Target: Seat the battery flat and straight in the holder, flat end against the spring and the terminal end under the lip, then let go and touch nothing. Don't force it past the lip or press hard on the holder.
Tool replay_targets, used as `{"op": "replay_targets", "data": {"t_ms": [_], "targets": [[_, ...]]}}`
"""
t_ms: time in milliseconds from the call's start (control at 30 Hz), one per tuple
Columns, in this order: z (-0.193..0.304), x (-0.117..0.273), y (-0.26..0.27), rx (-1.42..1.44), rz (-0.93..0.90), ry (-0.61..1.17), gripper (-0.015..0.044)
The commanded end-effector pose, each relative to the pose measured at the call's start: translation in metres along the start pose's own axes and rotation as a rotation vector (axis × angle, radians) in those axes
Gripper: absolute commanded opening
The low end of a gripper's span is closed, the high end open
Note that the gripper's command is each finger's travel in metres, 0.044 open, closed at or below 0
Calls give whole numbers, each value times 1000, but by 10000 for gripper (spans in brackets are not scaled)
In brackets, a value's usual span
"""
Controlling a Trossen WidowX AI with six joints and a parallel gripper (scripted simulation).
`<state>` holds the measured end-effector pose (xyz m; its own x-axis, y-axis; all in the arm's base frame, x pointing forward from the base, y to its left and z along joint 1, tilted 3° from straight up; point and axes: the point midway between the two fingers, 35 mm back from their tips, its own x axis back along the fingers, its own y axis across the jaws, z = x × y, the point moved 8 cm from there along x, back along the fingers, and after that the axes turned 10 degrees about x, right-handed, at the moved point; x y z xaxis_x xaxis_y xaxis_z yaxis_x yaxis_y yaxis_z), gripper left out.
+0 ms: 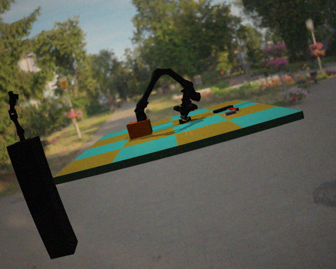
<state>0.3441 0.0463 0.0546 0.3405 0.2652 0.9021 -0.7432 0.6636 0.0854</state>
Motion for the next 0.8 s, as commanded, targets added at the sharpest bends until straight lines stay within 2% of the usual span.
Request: {"op": "replay_targets", "data": {"t_ms": [0,767], "targets": [[-4,2,-1,-5,-1,-8,65],[-10,5,-3,-6,-6,-27,65]]}}
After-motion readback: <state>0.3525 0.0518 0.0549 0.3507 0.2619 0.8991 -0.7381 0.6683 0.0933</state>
